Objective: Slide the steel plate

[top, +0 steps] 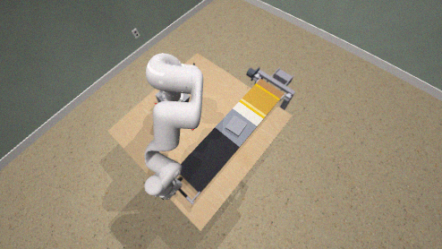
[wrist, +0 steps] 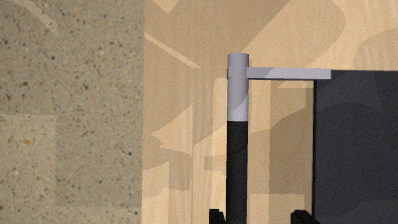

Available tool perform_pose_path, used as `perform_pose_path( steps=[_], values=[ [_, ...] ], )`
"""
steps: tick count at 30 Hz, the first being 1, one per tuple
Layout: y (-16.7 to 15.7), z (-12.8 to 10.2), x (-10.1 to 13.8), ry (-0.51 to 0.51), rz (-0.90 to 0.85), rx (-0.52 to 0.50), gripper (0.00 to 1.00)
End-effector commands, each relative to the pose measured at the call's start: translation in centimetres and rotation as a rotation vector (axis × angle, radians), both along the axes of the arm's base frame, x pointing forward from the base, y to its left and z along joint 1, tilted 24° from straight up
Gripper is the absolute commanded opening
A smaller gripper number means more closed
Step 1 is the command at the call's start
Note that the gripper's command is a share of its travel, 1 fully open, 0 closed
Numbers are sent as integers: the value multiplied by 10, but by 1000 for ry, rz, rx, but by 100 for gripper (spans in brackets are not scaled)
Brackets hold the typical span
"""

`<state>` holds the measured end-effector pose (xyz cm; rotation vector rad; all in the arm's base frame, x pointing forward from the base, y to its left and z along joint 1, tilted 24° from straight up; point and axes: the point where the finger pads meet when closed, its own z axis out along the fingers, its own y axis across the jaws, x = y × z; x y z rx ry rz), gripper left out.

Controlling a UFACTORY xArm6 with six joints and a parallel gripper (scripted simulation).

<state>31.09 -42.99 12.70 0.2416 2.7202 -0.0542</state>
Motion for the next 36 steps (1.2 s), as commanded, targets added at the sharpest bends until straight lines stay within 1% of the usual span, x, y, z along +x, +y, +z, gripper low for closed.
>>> perform_pose_path(
  steps=[1,8,23,36],
  values=[
    [-1,-2,1,-2,0,-3,41],
    [-2,-7,4,-2,0,-3,41],
    [-4,-28,12,-2,0,-3,41],
    [-5,-39,16,-2,0,-3,41]
  ],
)
